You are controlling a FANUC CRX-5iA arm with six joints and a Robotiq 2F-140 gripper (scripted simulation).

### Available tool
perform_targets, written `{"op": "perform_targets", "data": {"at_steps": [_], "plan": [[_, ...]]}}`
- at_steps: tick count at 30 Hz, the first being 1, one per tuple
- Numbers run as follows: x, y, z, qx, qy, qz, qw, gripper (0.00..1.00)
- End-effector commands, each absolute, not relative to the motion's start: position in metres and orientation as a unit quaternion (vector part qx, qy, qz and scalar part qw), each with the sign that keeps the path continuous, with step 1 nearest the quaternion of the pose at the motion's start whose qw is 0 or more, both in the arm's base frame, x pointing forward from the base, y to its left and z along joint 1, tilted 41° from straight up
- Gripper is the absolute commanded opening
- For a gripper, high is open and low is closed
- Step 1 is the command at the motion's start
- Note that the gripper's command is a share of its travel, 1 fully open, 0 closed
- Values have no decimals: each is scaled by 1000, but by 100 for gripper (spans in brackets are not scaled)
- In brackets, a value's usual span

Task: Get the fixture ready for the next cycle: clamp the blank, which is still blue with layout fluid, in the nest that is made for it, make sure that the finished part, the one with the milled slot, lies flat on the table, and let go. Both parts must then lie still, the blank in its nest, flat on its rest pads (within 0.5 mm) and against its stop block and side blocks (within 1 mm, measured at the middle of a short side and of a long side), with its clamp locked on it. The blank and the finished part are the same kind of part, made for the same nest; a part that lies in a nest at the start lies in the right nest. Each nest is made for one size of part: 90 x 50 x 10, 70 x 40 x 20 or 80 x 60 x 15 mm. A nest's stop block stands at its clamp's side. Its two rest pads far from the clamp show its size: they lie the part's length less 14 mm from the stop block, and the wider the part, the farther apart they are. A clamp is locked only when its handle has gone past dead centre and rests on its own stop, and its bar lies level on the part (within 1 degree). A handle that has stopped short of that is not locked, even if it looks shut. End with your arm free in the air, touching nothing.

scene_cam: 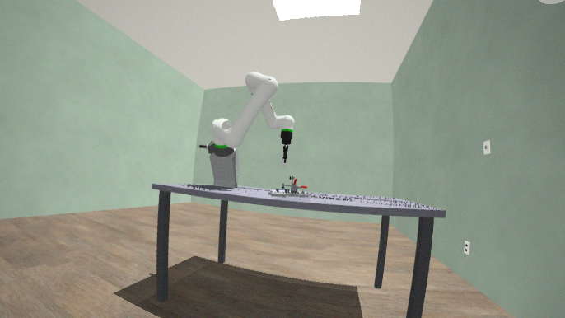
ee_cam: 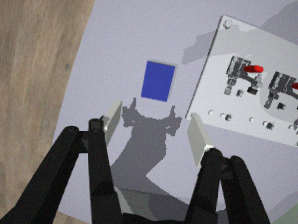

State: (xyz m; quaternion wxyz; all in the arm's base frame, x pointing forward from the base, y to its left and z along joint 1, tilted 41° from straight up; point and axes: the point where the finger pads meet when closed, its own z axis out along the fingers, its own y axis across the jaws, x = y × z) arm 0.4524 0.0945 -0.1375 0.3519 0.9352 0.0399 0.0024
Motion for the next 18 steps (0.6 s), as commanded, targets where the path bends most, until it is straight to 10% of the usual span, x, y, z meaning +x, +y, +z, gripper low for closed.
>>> {"op": "perform_targets", "data": {"at_steps": [1, 18], "plan": [[453, 93, -139, 935, 40, 3, 352, 58], [454, 56, -182, 935, 40, 3, 352, 58]]}}
